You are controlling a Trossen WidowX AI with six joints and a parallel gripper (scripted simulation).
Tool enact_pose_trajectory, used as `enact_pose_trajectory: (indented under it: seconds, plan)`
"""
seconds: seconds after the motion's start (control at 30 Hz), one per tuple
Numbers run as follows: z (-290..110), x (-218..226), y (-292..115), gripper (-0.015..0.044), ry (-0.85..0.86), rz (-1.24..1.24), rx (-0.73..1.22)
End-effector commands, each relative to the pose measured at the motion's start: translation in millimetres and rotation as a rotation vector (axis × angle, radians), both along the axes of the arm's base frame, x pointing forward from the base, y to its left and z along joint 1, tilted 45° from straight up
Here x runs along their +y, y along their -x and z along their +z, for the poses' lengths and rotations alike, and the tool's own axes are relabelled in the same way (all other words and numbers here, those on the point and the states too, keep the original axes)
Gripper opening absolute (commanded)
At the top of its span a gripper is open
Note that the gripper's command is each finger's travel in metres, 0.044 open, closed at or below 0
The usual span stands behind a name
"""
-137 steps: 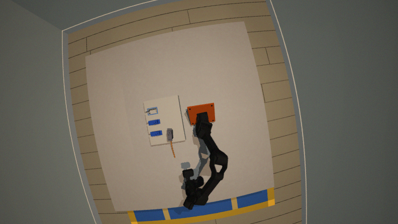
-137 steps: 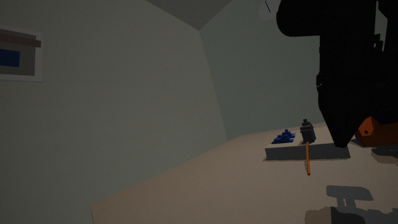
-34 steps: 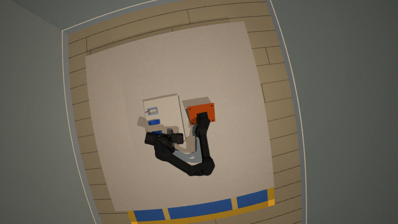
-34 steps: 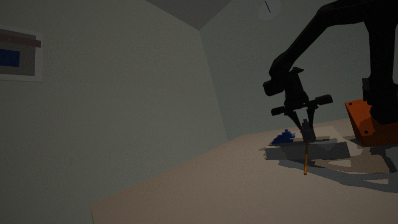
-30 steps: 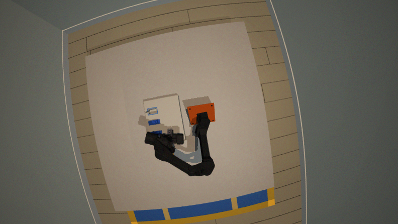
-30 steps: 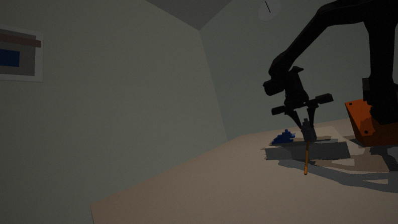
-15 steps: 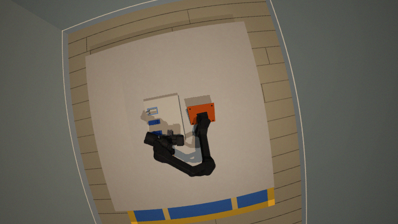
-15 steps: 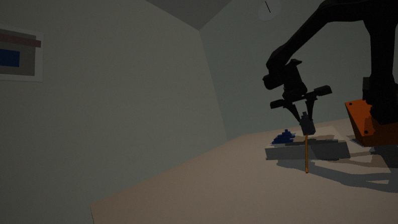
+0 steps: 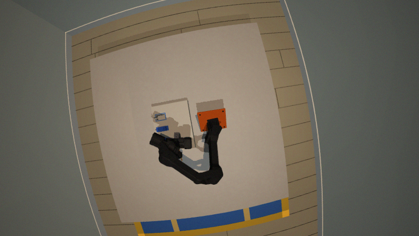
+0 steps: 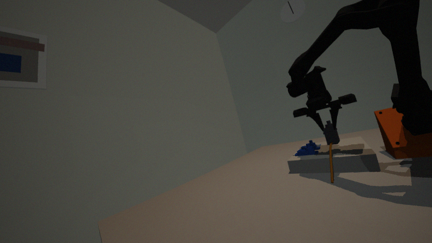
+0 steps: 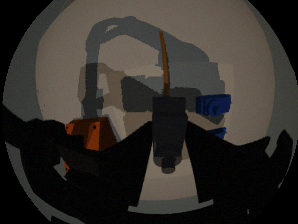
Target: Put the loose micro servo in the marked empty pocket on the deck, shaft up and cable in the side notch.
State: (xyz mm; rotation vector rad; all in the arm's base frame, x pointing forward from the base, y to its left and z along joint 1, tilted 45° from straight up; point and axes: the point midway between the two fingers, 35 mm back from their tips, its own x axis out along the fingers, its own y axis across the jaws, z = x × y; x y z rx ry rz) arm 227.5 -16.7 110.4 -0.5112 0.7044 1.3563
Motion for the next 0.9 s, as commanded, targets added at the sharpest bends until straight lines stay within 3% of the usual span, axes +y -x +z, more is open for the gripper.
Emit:
enact_pose_trajectory:
  seconds: [0.0,0.87]
  plan:
    - [-12.6,-13.4,0.8,0.0000,0.003,-0.004,0.005]
    - [-103.6,-107.9,5.7,0.0000,0.010,-0.004,0.004]
